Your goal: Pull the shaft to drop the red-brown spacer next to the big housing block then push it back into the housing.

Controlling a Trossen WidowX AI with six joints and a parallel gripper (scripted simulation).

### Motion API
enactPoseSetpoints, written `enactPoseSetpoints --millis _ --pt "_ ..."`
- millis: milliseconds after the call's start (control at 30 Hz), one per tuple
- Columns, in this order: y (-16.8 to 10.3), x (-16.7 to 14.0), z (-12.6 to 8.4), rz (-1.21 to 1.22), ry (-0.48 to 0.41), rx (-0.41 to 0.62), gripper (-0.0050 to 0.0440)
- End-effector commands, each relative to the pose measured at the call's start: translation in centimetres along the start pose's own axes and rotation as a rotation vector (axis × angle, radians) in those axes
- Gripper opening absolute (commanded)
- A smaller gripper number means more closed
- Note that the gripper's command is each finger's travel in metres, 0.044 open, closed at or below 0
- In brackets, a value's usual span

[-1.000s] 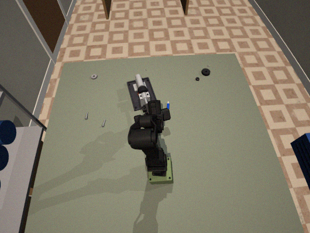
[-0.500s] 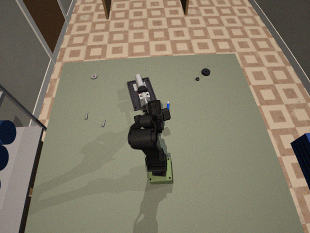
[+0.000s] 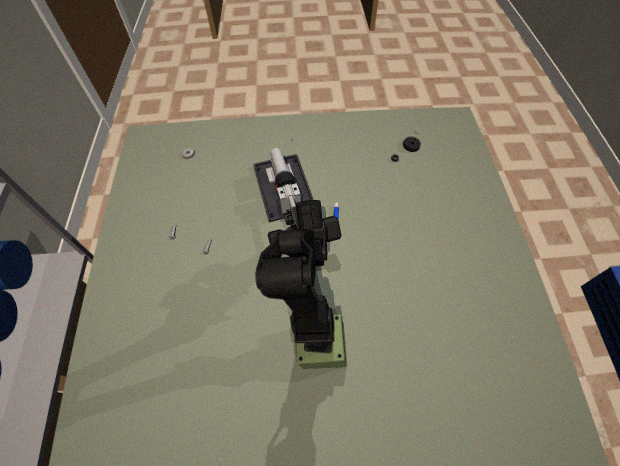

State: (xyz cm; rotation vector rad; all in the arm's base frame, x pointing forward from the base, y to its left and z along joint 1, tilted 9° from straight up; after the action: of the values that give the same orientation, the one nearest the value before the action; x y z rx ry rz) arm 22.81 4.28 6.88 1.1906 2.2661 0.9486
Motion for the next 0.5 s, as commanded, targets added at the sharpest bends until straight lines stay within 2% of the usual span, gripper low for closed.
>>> enactPoseSetpoints --millis 0,467 --pt "1.07 -0.33 -0.25 -0.011 -0.017 -0.040 -0.0050" --pt "1.25 -0.44 0.13 -0.008 -0.013 -0.034 -0.0050"
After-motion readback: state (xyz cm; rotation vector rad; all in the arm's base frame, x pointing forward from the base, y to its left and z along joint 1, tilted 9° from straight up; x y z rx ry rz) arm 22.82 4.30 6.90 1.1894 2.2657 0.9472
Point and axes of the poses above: the point midway between the two fingers, 35 mm back from their tips, its own z axis out along the fingers, its own x axis across the jaws, y = z × x, the point moved 9 cm from there along -z, back along the fingers, and after that the axes turned 15 degrees about -z, right-handed, at the moved point
